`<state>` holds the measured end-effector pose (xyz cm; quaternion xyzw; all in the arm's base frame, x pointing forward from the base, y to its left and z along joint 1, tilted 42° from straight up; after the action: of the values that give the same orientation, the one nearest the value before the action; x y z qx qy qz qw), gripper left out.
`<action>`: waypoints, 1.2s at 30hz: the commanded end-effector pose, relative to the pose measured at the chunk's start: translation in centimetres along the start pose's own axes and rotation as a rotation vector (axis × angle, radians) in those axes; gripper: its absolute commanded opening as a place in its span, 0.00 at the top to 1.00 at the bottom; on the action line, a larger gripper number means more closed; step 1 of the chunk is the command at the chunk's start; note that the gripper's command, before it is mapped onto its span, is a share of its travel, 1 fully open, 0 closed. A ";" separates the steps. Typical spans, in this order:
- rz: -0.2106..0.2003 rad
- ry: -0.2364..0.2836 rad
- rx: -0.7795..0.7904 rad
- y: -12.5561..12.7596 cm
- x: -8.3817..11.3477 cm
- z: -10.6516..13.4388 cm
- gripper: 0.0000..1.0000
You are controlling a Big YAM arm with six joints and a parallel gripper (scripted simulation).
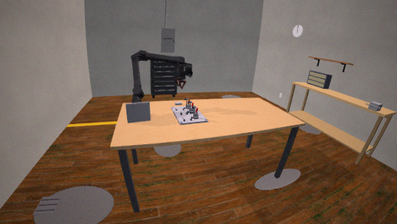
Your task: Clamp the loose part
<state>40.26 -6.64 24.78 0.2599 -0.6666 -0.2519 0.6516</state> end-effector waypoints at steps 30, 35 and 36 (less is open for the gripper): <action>0.007 -0.037 -0.044 11.1 1.8 -2.8 0.08; 0.007 -0.037 -0.043 11.1 1.8 -2.8 0.08; 0.007 -0.037 -0.043 11.1 1.8 -2.8 0.08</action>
<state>42.15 0.66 31.47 0.2394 -0.6599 -0.2684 0.6597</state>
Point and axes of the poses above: the point where the finger pads meet when closed, its own x axis back along the fingers, its own y axis across the jaws, z = x × y, the point moved 10 cm from there along x, back along the fingers, and after that the axes turned 2 degrees about x, right-handed, at the moved point
